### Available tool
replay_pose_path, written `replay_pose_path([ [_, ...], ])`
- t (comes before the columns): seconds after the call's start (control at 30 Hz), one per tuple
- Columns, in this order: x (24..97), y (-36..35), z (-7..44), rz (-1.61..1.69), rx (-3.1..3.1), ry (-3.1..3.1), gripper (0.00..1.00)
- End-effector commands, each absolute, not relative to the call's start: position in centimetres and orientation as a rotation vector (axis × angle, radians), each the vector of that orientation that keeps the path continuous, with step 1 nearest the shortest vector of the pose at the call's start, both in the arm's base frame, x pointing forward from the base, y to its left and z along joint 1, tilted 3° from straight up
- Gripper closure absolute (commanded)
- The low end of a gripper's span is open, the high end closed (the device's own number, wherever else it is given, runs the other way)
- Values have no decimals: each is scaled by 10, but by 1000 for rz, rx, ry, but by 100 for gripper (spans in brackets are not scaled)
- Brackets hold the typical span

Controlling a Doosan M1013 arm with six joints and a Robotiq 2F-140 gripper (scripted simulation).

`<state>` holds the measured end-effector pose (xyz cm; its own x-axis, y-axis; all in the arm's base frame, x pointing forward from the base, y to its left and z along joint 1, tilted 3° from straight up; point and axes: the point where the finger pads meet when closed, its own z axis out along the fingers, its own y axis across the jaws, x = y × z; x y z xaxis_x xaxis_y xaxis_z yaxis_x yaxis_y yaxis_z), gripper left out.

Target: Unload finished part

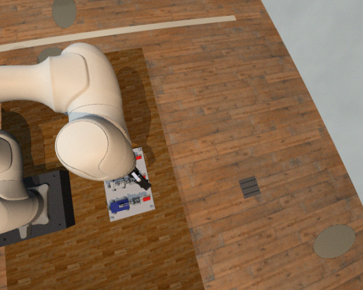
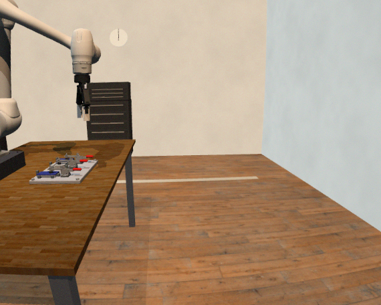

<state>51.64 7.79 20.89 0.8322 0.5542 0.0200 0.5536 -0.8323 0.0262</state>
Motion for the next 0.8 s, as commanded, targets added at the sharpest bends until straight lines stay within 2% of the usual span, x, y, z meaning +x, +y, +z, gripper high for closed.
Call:
replay_pose_path([
  [0.0,500,83,196,58,2950,1005,0],
  [0.23,445,98,157,72,2821,1301,0],
  [0.77,443,98,155,72,2811,1317,0],
])
